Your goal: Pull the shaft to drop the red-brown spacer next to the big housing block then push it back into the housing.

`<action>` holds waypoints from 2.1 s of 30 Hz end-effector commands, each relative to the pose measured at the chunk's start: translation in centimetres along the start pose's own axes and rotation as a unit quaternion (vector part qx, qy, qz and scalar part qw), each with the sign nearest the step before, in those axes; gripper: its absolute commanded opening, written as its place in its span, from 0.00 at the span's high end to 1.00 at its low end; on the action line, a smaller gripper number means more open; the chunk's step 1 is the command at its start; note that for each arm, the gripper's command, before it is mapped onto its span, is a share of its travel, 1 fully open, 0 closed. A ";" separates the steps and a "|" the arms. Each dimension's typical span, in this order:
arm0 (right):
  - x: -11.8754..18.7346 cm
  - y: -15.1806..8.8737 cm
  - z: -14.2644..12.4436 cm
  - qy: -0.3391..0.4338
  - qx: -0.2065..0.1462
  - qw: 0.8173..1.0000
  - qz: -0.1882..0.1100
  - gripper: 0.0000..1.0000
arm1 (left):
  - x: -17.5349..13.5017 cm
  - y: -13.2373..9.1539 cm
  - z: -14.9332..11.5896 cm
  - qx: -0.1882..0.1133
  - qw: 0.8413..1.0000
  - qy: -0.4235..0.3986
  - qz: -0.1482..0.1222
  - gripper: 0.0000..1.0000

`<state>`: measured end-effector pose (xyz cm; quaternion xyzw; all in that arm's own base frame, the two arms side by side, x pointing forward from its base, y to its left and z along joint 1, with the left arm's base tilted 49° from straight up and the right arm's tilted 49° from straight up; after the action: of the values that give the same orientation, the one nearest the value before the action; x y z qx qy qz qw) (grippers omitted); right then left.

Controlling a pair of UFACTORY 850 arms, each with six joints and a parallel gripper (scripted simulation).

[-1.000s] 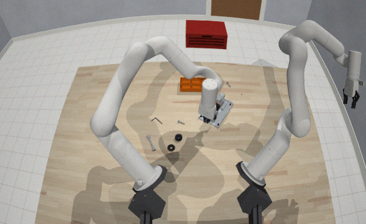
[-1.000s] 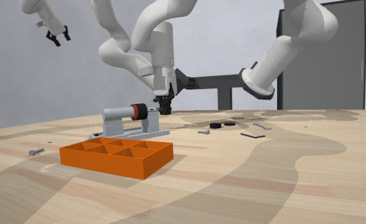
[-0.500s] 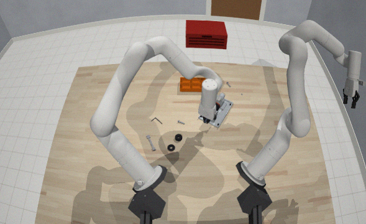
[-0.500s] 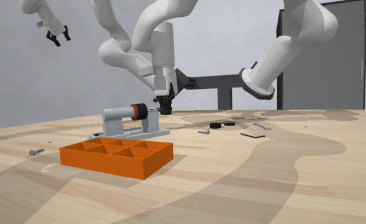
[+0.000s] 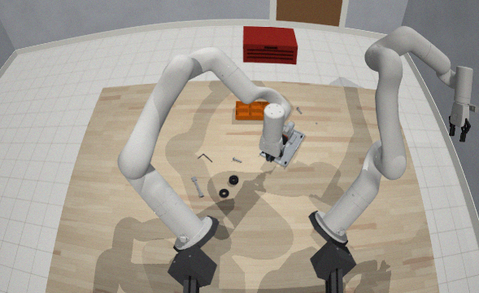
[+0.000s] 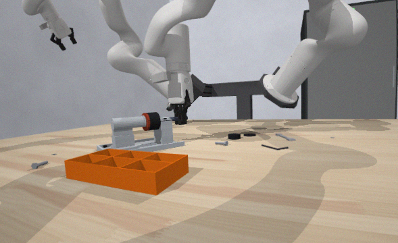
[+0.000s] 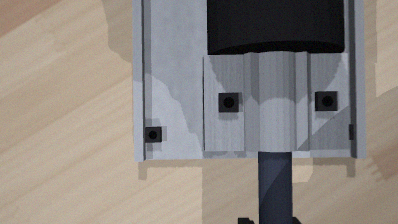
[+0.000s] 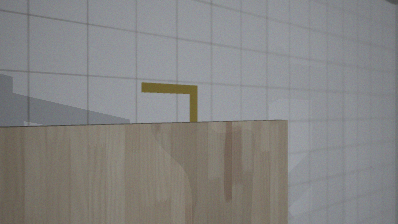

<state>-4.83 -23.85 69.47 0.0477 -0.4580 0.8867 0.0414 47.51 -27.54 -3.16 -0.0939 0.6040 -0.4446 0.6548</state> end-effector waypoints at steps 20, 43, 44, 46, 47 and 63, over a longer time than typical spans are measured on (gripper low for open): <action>0.0 -0.1 0.0 0.000 0.001 1.000 0.000 0.00 | 0.0 -0.1 -0.3 0.001 1.000 0.000 0.000 1.00; 0.0 -0.1 0.0 0.000 0.001 1.000 0.000 0.00 | -0.1 -0.1 -0.6 0.001 1.000 0.000 0.000 1.00; 0.0 -0.1 0.0 0.000 0.001 1.000 0.000 0.00 | -0.1 -0.1 -0.6 0.001 1.000 0.000 0.000 1.00; 0.0 -0.1 0.0 0.000 0.001 1.000 0.000 0.00 | -0.1 -0.1 -0.6 0.001 1.000 0.000 0.000 1.00; 0.0 -0.1 0.0 0.000 0.001 1.000 0.000 0.00 | -0.1 -0.1 -0.6 0.001 1.000 0.000 0.000 1.00; 0.0 -0.1 0.0 0.000 0.001 1.000 0.000 0.00 | -0.2 -0.1 -0.9 0.001 1.000 0.000 0.000 1.00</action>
<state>-4.83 -23.85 69.47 0.0477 -0.4580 0.8867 0.0414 46.73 -27.03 -3.25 -0.0939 0.6040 -0.4446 0.6548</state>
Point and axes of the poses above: on each arm, the point where the finger pads meet when closed, its own y axis out along the fingers, its own x axis across the jaws, z = x × y, the point moved 2 cm from there along -y, back along the fingers, and after that the axes turned 12 degrees about -y, right-handed, at the moved point
